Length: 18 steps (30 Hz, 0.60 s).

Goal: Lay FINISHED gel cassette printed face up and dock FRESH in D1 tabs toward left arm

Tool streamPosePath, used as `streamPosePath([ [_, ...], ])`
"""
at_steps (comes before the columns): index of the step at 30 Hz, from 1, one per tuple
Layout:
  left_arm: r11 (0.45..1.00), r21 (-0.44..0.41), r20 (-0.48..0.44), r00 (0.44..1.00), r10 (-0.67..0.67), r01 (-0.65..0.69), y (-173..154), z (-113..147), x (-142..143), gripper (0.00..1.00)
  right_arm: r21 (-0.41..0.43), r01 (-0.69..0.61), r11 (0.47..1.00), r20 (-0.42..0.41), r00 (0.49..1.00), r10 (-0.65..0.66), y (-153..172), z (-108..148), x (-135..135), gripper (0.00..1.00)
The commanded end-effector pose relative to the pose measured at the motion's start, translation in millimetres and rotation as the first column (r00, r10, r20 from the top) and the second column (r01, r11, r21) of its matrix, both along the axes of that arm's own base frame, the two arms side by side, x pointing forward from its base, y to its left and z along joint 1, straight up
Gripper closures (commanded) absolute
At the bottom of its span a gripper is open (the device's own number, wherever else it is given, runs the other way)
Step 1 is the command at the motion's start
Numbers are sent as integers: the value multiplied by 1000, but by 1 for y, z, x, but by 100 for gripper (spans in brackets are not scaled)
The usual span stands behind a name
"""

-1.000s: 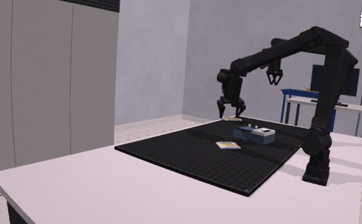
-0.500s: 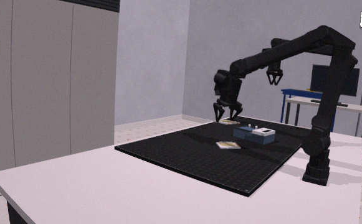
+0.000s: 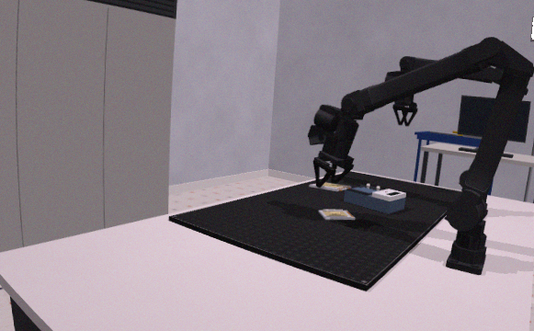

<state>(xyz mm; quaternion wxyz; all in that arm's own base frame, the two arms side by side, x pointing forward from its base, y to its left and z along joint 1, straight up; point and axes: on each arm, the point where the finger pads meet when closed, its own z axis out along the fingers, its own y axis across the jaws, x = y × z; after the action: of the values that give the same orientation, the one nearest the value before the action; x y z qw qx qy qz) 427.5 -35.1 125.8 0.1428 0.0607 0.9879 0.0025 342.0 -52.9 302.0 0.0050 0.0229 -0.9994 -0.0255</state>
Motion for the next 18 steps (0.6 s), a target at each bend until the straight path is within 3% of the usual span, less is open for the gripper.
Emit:
streamPosePath([
  [1, 992, -23, 48, 991, 125, -124, 17, 9, 0, 100, -5, -13, 1000, 42, 999, 13, -2, 23, 14, 0],
  [3, 992, -23, 48, 991, 125, -124, 27, 8, -4, 100, -5, -13, 1000, 42, 999, 13, -2, 23, 14, 0],
  [7, 967, -29, 60, 965, 255, -253, 44, 5, -12, 100, -5, -13, 1000, 42, 999, 13, -2, 23, 14, 0],
  [18, 961, -72, 95, 957, 274, -268, 81, -2, -30, 100, -5, -13, 1000, 42, 999, 13, -2, 23, 14, 0],
])
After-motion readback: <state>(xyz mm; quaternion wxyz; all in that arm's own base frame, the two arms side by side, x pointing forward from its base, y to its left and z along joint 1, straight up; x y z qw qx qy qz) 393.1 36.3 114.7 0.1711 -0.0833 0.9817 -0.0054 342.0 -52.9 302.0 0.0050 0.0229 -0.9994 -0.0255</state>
